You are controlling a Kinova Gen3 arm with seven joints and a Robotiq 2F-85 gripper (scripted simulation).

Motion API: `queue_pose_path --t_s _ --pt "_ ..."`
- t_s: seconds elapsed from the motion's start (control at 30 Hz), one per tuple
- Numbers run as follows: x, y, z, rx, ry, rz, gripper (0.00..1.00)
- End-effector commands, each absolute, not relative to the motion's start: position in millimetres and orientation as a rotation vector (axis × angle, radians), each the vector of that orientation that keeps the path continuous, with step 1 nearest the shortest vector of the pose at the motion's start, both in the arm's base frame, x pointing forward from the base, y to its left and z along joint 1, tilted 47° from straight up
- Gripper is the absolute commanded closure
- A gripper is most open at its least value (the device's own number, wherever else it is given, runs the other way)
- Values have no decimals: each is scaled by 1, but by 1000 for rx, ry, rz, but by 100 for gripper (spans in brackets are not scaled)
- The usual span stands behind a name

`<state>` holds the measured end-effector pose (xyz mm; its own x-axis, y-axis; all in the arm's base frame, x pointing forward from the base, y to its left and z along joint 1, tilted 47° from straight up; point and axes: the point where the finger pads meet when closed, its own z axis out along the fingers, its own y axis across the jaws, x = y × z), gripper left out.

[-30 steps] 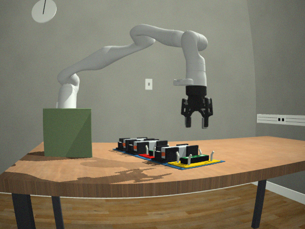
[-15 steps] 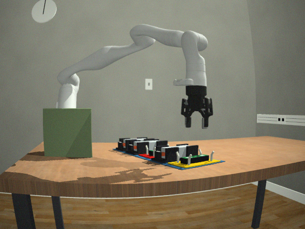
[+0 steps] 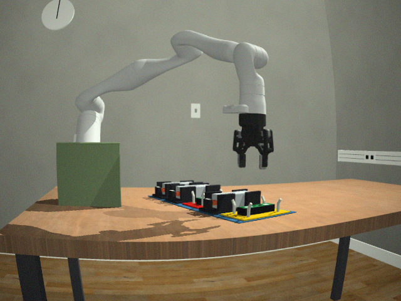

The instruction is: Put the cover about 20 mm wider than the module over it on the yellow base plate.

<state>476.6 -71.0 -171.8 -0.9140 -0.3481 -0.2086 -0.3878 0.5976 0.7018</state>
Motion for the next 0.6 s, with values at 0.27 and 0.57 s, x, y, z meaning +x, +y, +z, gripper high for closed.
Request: queue_pose_path --t_s 0.27,0.57 --pt "464 -50 -147 -633 2762 1221 0" --pt "442 -17 -111 -633 2762 1221 0"
